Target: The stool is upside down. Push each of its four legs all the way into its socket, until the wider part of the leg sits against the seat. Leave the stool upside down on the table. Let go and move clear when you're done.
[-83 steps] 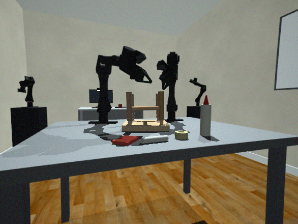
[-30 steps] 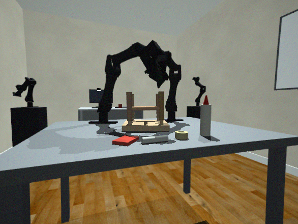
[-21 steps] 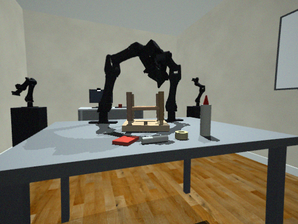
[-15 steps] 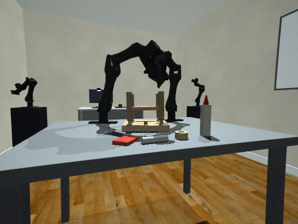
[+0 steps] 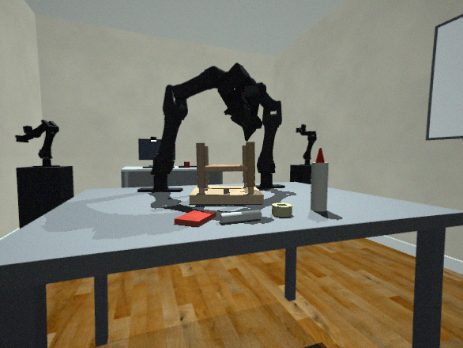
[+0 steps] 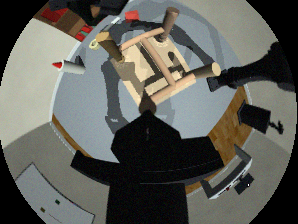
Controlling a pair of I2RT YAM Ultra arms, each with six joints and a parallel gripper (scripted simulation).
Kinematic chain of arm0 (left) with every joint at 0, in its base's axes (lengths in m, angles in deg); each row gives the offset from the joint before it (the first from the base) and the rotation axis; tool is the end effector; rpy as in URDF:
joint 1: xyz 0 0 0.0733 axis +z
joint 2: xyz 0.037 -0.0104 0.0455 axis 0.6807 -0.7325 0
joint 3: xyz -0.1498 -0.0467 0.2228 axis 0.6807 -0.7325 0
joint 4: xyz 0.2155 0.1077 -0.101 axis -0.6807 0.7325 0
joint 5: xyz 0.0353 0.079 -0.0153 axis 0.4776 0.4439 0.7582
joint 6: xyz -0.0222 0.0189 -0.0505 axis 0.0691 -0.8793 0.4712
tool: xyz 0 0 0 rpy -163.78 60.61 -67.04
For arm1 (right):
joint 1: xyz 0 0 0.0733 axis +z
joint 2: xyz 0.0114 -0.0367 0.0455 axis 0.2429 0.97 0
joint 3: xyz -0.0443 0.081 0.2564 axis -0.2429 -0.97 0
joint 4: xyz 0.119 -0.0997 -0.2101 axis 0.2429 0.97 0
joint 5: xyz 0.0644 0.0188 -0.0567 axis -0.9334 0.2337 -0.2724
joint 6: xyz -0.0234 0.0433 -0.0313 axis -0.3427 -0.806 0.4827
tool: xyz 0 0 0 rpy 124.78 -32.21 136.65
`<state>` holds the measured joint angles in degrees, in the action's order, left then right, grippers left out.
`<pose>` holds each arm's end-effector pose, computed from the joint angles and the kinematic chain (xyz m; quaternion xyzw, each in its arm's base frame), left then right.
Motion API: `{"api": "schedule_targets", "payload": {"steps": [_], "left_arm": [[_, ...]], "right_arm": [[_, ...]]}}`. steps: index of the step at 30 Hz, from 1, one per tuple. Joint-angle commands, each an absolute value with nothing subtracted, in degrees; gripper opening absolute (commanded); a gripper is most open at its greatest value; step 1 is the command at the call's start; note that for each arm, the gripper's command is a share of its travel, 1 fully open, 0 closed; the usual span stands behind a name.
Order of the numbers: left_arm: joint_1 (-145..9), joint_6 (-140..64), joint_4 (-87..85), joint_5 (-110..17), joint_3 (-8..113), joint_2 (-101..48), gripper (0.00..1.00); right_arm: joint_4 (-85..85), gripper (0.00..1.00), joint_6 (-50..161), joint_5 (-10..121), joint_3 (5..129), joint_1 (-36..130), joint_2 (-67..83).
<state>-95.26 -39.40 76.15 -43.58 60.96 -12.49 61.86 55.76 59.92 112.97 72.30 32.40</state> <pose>0.1231 -0.1578 0.3686 0.4311 0.8826 -0.0821 0.1687 0.2086 0.3390 0.3795 -0.4658 0.8337 0.1439 0.2595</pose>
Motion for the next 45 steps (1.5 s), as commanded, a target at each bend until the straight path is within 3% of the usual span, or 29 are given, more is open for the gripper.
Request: {"api": "schedule_targets", "payload": {"steps": [1, 45], "left_arm": [[-94.9, -39.0, 73.6, -43.8, 59.2, -10.4, 0.0], [-95.2, -39.3, 73.6, -43.6, 55.2, -11.6, 0.0]], "right_arm": [[61.8, 0.0, 55.7, 60.0, 115.4, 72.3, 32.6], [54.6, 0.0, 55.7, 59.8, 101.0, 72.2, 30.4]]}}
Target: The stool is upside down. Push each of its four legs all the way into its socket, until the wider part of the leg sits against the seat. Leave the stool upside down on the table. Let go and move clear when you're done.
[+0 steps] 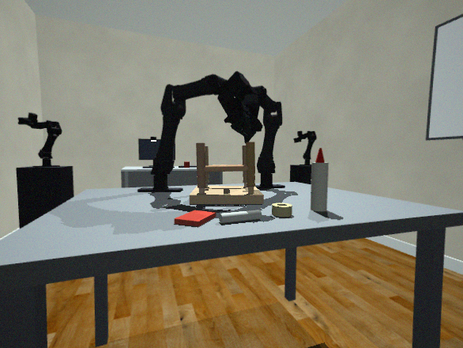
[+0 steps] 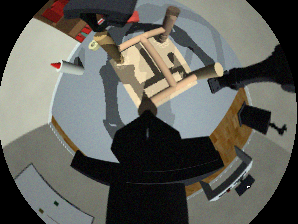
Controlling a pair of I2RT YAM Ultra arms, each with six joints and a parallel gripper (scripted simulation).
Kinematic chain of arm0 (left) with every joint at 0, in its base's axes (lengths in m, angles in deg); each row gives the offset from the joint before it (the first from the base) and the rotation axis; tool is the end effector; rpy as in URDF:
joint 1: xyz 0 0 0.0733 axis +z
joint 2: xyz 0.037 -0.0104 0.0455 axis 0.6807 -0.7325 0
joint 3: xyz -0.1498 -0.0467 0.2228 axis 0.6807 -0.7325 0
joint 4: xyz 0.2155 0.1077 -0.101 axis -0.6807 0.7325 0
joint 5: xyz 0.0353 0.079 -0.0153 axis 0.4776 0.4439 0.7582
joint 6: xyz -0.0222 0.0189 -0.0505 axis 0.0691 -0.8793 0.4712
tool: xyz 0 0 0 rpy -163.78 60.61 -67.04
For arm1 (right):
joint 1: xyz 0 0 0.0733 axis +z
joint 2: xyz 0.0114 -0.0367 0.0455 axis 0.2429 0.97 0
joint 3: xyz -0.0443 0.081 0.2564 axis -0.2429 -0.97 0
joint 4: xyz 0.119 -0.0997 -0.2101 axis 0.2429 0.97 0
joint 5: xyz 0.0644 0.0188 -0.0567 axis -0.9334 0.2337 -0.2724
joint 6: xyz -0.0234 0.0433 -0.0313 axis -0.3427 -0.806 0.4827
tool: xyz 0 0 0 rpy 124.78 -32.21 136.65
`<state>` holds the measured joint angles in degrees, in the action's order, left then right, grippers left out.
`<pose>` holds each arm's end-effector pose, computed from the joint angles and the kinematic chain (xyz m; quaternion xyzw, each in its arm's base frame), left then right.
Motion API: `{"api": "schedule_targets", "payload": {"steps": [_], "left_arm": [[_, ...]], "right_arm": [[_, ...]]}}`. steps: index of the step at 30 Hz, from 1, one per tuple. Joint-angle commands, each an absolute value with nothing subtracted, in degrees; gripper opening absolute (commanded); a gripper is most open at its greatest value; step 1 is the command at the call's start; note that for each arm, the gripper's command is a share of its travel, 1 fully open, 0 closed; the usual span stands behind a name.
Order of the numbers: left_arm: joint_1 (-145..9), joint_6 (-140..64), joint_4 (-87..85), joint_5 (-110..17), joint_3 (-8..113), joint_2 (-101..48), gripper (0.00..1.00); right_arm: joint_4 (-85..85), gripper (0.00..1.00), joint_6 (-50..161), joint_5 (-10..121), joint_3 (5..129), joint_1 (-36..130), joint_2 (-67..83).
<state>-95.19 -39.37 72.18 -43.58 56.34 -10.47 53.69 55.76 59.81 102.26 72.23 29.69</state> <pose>0.1223 -0.1564 0.3558 0.4293 0.8809 -0.0872 0.1793 0.2093 0.3392 0.3504 -0.4653 0.8334 0.1452 0.2604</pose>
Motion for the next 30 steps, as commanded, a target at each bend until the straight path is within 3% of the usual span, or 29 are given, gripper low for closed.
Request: {"api": "schedule_targets", "payload": {"steps": [1, 11, 18, 21, 30], "left_arm": [[-95.2, -39.3, 72.9, -43.7, 54.3, -11.5, 0.0], [-95.2, -39.3, 73.1, -43.6, 53.8, -11.6, 0.0], [-95.2, -39.3, 74.6, -43.7, 51.9, -12.0, 0.0], [-95.2, -39.3, 73.2, -43.3, 53.2, -11.7, 0.0], [-95.2, -39.3, 75.4, -43.6, 52.1, -12.4, 0.0]], "right_arm": [[55.1, 0.0, 55.7, 59.8, 100.8, 72.2, 30.6], [52.7, 0.0, 55.4, 59.6, 103.1, 72.2, 29.0], [52.1, 0.0, 55.7, 59.8, 94.7, 72.2, 30.5], [52.1, 0.0, 55.4, 59.7, 100.8, 72.0, 28.6], [52.9, 0.0, 55.7, 59.8, 97.5, 72.2, 30.5]]}}
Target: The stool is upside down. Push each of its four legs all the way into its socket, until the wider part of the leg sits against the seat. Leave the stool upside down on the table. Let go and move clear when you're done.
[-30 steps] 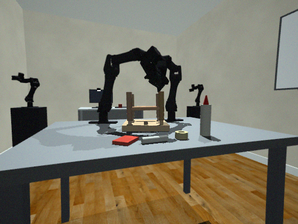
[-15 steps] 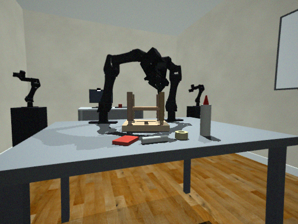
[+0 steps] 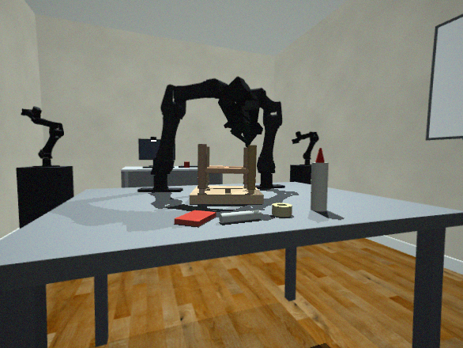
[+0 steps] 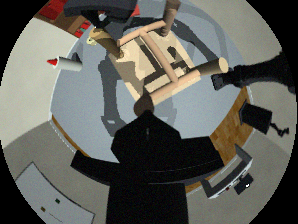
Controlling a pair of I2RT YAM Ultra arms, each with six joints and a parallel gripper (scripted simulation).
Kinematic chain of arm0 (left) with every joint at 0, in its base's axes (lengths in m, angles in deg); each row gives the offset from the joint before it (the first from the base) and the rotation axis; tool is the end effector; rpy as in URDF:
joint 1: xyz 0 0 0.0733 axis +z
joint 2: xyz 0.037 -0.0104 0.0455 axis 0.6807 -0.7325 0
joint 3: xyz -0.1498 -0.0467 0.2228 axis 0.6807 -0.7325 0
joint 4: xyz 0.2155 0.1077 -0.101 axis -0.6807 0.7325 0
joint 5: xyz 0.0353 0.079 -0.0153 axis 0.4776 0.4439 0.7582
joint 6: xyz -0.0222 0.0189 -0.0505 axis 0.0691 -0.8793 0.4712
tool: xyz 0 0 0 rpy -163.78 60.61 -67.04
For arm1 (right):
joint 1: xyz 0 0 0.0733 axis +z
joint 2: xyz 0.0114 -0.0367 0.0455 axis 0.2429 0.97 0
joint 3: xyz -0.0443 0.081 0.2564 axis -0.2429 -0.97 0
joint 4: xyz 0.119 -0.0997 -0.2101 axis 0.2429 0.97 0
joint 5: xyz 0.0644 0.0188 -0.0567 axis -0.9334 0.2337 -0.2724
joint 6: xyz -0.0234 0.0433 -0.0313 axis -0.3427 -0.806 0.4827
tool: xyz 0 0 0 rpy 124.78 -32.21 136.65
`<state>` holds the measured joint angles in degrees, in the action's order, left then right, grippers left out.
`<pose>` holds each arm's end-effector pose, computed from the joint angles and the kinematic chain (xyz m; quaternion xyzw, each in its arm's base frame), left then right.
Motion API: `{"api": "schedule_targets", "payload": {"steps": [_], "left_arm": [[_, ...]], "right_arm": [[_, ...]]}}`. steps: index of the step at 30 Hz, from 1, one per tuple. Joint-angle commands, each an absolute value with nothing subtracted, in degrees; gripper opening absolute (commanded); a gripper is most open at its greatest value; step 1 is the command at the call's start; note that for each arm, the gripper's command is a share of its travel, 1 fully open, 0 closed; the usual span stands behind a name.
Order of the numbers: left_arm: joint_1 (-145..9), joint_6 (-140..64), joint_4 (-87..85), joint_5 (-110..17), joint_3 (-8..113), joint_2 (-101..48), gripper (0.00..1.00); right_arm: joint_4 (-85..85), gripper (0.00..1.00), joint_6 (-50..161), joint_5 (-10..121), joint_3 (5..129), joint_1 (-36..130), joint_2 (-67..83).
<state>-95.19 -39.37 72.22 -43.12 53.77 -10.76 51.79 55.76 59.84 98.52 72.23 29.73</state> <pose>0.1228 -0.1565 0.3424 0.4307 0.8854 -0.0726 0.1587 0.2099 0.3402 0.3322 -0.4676 0.8376 0.1374 0.2468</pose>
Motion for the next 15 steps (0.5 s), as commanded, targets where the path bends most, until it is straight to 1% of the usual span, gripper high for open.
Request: {"api": "schedule_targets", "payload": {"steps": [1, 11, 12, 15], "left_arm": [[-95.2, -39.3, 75.7, -43.7, 52.0, -12.6, 0.0], [-95.4, -38.9, 78.7, -43.6, 50.5, -13.7, 0.0], [-94.4, -39.0, 72.8, -42.5, 55.2, -10.3, 0.0], [-95.2, -39.1, 73.5, -42.7, 55.2, -10.6, 0.0]], "right_arm": [[53.6, 0.0, 55.7, 59.8, 97.4, 72.2, 30.7], [57.0, 0.0, 55.7, 59.9, 94.2, 72.2, 32.6], [51.3, 0.0, 55.3, 59.5, 98.8, 72.0, 27.6], [52.0, 0.0, 55.3, 59.8, 99.6, 72.0, 29.2]]}}
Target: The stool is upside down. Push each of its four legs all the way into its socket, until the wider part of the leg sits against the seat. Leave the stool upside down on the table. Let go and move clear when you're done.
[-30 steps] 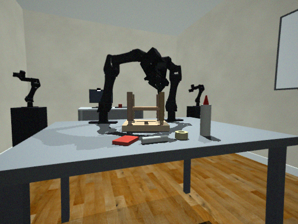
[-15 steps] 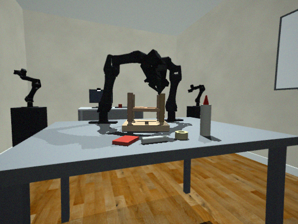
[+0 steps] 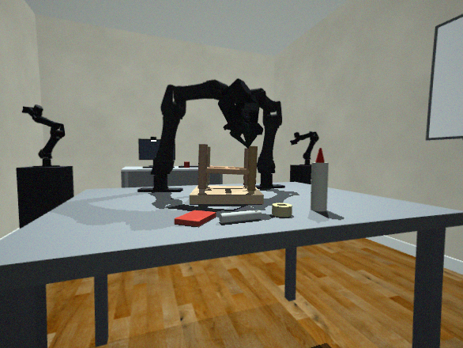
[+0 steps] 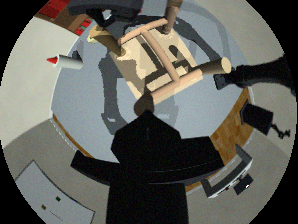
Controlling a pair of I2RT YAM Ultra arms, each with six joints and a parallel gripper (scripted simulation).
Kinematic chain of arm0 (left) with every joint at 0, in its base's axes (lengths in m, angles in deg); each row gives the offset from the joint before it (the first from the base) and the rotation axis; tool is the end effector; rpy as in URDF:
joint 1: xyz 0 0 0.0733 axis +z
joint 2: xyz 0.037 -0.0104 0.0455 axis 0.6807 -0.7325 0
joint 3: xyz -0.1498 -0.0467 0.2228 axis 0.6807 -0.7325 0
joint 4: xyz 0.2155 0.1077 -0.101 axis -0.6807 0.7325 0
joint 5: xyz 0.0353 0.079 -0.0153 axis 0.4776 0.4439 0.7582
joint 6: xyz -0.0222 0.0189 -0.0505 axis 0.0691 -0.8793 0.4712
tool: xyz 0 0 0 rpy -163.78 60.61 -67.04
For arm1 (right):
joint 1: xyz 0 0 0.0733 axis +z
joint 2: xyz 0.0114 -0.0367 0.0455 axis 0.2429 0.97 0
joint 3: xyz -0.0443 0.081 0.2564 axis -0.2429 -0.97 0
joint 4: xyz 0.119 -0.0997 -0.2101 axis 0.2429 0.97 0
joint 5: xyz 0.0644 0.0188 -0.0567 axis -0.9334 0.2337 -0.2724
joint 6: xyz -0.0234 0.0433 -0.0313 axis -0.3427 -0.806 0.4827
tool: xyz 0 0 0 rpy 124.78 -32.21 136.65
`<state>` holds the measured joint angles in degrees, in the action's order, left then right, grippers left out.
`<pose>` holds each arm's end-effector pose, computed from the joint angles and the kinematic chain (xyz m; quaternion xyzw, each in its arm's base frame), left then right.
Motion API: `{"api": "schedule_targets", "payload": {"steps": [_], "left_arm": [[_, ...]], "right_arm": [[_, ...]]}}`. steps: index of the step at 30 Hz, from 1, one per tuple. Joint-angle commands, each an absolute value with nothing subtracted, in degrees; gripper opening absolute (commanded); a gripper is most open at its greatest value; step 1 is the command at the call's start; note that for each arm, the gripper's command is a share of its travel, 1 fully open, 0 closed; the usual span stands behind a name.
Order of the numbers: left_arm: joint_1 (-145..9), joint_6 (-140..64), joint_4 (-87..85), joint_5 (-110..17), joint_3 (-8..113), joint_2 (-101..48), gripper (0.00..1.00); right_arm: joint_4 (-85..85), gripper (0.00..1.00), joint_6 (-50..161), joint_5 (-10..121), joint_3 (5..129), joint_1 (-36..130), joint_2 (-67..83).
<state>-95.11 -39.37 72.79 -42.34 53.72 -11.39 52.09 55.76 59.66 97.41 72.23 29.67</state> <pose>0.1243 -0.1571 0.3398 0.4299 0.8878 -0.0617 0.1521 0.2090 0.3390 0.3263 -0.4695 0.8403 0.1332 0.2361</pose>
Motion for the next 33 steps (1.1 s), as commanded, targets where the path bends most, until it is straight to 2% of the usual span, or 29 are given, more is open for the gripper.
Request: {"api": "schedule_targets", "payload": {"steps": [1, 5, 15, 17, 18, 28, 29, 33], "left_arm": [[-95.1, -39.3, 73.9, -42.5, 53.5, -11.8, 0.0], [-95.1, -39.3, 75.1, -43.0, 52.5, -12.8, 0.0], [-95.0, -39.3, 78.7, -43.2, 51.6, -13.9, 0.0], [-95.0, -39.3, 78.7, -43.2, 51.6, -13.9, 0.0], [-95.4, -39.2, 72.4, -42.3, 55.2, -10.7, 0.0], [-95.2, -39.3, 76.5, -42.9, 52.4, -13.3, 0.0], [-95.2, -39.3, 76.9, -42.9, 52.3, -13.5, 0.0], [-95.2, -39.3, 78.0, -42.9, 52.1, -13.8, 0.0]], "right_arm": [[52.4, 0.0, 55.5, 59.8, 98.7, 72.1, 29.4], [53.1, 0.0, 55.7, 59.8, 94.7, 72.2, 30.8], [60.1, 0.0, 55.7, 59.9, 94.3, 72.2, 32.9], [60.1, 0.0, 55.7, 59.9, 94.3, 72.2, 32.9], [54.4, 0.0, 55.5, 59.7, 98.0, 72.2, 29.7], [54.2, 0.0, 55.3, 59.8, 99.1, 72.1, 29.4], [55.6, 0.0, 55.7, 59.7, 95.7, 72.2, 30.9], [56.5, 0.0, 55.7, 59.8, 94.5, 72.2, 31.4]]}}
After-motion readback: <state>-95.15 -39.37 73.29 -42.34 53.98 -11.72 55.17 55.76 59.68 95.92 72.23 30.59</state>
